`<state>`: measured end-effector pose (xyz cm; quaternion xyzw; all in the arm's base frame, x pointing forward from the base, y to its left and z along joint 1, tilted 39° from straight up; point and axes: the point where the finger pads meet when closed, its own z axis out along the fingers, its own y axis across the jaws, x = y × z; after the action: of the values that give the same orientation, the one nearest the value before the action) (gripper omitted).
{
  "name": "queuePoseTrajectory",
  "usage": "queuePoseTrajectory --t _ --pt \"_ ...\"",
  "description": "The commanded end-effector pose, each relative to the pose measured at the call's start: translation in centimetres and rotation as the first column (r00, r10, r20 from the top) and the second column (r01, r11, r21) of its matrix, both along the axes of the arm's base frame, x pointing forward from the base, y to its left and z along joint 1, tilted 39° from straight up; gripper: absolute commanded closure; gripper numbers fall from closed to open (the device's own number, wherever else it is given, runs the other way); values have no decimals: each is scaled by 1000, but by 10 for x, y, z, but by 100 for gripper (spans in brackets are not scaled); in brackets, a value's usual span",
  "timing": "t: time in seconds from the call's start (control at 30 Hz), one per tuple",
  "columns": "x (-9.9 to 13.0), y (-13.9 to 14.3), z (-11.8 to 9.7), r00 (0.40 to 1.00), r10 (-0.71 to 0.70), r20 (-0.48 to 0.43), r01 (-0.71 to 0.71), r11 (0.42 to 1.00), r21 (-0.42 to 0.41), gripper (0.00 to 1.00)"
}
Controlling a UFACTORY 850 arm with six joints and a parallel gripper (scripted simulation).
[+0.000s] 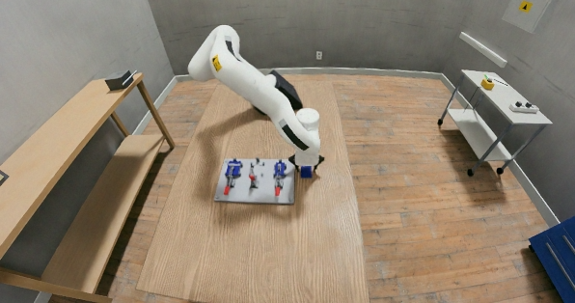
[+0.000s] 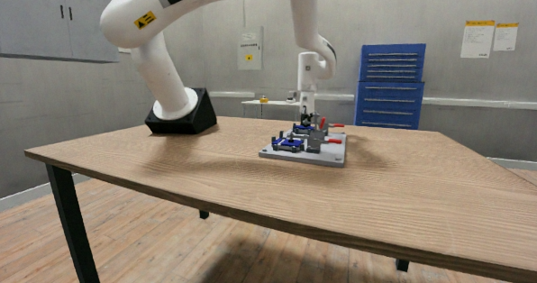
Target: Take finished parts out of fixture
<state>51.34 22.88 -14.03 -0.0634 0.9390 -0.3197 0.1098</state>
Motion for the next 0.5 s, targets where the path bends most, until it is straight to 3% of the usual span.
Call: queuePoseTrajectory --t 0.0,0.47 --pt "1 1 1 1000 1 1 -1 1000 1 18" --pt "0 2 2 1000 1 1 -1 1000 1 18"
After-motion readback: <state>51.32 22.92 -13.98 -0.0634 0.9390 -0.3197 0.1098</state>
